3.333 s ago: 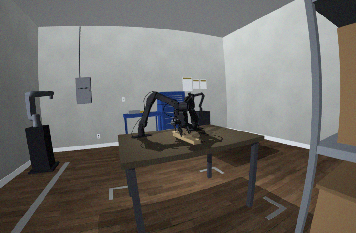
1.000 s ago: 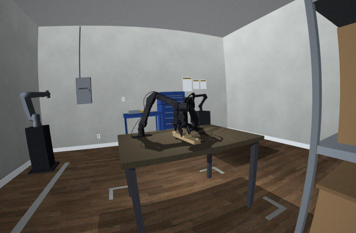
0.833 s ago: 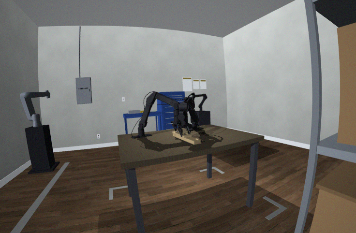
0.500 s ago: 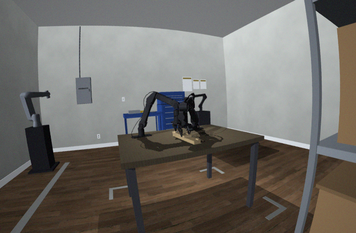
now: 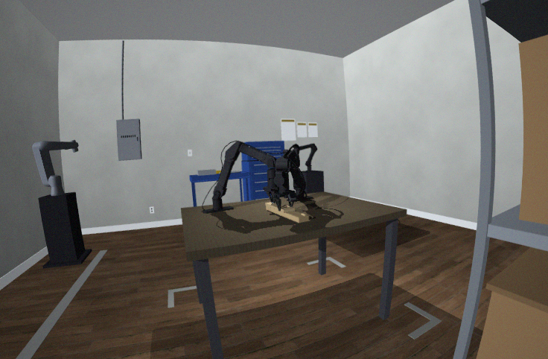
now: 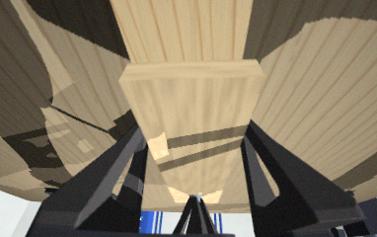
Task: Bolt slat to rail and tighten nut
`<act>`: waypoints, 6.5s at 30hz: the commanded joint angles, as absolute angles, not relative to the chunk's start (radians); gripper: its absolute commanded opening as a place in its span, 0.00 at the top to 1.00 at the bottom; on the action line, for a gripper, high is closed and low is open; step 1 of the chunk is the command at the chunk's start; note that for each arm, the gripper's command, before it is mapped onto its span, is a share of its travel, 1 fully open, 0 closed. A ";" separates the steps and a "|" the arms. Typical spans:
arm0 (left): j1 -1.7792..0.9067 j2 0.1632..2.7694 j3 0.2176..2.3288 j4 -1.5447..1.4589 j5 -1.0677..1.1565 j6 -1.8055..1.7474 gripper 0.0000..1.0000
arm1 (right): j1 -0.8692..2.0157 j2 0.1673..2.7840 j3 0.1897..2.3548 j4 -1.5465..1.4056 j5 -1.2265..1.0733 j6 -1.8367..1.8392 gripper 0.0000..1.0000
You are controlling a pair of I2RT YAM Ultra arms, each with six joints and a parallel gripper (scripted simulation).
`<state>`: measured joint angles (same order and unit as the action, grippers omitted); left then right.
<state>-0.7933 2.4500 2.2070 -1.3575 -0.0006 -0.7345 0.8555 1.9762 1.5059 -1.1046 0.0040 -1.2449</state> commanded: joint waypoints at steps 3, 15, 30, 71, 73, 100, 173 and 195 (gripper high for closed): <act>-0.793 2.441 2.211 -1.357 0.000 -0.735 0.28 | 0.855 1.969 1.510 -1.104 0.004 -1.245 0.89; -0.793 2.441 2.211 -1.357 0.000 -0.735 0.28 | 0.855 1.969 1.510 -1.104 0.004 -1.245 0.89; -0.793 2.441 2.211 -1.357 0.000 -0.735 0.28 | 0.854 1.969 1.510 -1.103 0.001 -1.075 0.89; -0.793 2.441 2.211 -1.357 0.000 -0.735 0.28 | 0.851 1.968 1.508 -1.101 -0.005 0.376 0.89; -0.793 2.441 2.211 -1.357 0.000 -0.735 0.28 | 0.851 1.968 1.508 -1.101 -0.006 0.455 0.89; -0.793 2.441 2.211 -1.357 0.000 -0.735 0.28 | 0.850 1.967 1.506 -1.100 -0.006 1.367 0.89; -0.793 2.441 2.211 -1.357 0.000 -0.735 0.28 | 0.856 1.969 1.511 -1.104 0.002 1.855 0.66; -0.793 2.441 2.211 -1.357 0.000 -0.735 0.28 | 0.860 1.965 1.515 -1.110 0.012 0.804 0.66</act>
<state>-0.7933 2.4500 2.2070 -1.3575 -0.0006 -0.7345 0.8555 1.9762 1.5059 -1.1042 0.0017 1.0092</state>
